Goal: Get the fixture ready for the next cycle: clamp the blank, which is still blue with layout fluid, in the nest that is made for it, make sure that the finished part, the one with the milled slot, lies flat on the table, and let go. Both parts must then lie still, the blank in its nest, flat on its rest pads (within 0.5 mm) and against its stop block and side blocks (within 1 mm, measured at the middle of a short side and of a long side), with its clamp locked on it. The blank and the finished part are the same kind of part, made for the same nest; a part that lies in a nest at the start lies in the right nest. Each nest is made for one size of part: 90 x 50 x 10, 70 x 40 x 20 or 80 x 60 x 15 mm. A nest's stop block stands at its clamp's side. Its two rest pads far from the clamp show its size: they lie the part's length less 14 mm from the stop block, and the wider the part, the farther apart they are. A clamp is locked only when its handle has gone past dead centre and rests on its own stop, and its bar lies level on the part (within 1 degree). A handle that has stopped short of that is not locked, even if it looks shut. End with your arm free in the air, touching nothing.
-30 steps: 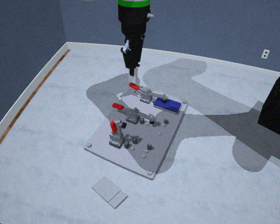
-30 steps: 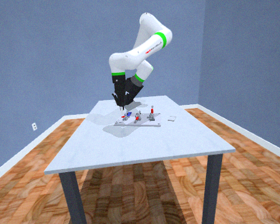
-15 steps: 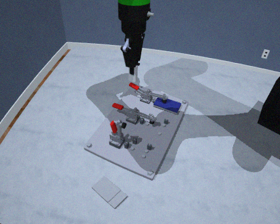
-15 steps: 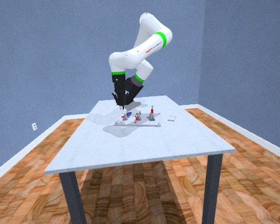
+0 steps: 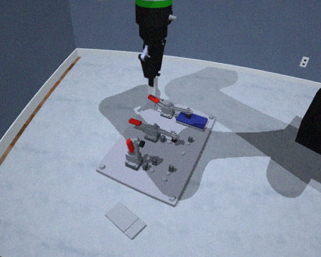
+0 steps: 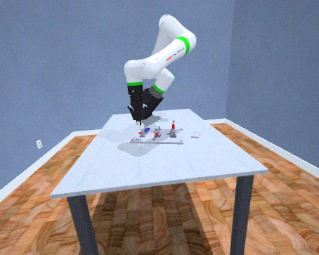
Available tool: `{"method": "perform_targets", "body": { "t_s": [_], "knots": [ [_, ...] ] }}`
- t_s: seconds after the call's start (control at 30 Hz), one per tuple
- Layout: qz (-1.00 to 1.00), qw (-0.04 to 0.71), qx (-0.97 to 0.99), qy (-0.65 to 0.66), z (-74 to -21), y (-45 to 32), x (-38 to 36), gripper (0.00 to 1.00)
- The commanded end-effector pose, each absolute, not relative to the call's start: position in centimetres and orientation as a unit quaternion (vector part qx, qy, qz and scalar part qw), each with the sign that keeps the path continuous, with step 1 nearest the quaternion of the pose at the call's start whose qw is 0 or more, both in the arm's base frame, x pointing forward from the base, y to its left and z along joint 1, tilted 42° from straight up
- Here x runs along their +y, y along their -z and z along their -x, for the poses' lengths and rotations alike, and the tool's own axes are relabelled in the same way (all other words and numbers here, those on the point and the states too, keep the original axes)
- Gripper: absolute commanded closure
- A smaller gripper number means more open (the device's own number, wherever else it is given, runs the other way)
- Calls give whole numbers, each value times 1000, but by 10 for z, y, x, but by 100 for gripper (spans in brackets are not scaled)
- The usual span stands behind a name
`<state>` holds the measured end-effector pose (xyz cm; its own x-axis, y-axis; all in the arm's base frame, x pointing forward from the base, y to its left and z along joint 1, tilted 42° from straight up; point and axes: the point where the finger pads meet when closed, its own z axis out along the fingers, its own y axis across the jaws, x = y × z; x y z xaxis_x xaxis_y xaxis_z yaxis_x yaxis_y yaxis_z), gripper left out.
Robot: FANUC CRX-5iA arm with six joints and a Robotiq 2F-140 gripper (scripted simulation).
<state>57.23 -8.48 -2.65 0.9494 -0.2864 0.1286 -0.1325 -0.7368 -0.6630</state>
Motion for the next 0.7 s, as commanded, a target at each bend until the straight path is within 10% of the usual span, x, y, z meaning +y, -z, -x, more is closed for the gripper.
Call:
{"method": "perform_targets", "body": {
  "t_s": [0.0,0.67],
  "knots": [
    [925,345,113,112,-573,28,-84,100],
    [925,345,113,112,-574,30,-82,100]
  ]
}}
